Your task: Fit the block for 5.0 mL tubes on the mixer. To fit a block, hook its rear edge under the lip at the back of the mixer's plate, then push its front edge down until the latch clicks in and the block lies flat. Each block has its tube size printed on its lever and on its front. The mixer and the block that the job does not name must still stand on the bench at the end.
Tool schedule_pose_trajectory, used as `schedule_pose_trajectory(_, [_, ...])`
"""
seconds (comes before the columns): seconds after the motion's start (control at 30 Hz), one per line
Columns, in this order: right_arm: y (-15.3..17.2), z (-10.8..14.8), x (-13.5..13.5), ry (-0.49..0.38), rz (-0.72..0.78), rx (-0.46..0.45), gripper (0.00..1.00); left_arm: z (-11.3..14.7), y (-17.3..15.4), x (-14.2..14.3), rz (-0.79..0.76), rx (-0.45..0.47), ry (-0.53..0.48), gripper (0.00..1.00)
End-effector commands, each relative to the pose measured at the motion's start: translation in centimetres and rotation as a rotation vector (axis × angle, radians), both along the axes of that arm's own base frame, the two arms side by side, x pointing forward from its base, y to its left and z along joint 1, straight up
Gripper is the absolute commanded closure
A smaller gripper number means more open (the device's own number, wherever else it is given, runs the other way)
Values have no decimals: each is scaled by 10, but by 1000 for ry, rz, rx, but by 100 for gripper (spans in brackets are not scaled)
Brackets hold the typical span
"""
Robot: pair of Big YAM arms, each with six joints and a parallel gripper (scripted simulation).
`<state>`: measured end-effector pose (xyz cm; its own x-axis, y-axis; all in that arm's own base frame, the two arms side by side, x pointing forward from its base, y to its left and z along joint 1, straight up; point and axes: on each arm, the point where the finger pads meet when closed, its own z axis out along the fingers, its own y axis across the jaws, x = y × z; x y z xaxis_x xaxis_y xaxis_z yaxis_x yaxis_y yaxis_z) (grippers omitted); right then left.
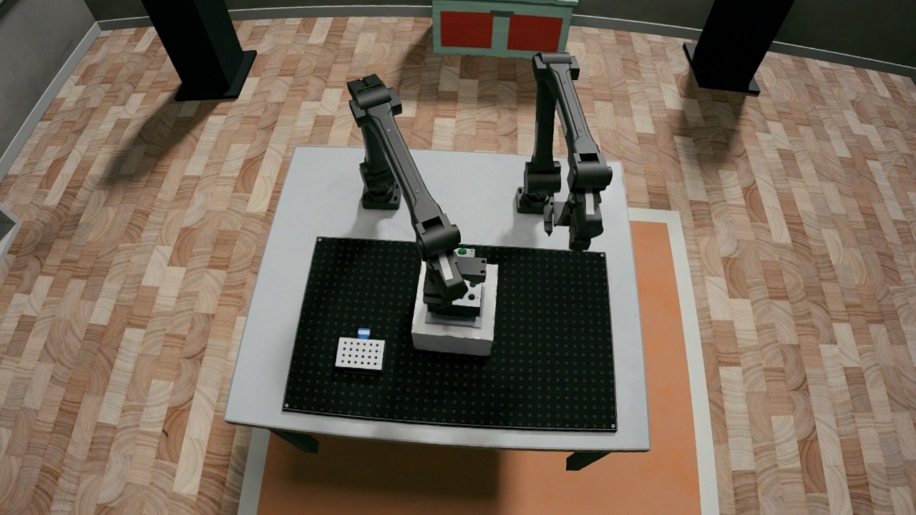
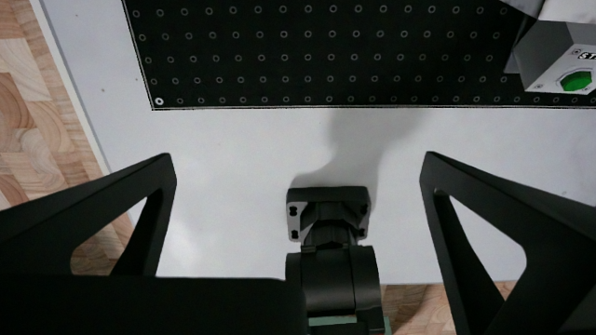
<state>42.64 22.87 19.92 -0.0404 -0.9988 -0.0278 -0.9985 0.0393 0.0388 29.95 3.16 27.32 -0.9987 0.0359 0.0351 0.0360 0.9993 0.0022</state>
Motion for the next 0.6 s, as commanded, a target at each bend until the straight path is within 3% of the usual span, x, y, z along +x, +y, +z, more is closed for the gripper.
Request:
schedule_pose_trajectory(0.0, [17, 55, 21, -115, 5, 64, 100, 17, 0, 15, 4, 9, -53, 0])
schedule_pose_trajectory(0.27, [5, 55, 27, -114, -22, 61, 100, 20, 1, 16, 4, 9, -60, 0])
schedule_pose_trajectory(0.57, [13, 54, 22, -112, -2, 62, 100, 15, 0, 14, 4, 8, -47, 0])
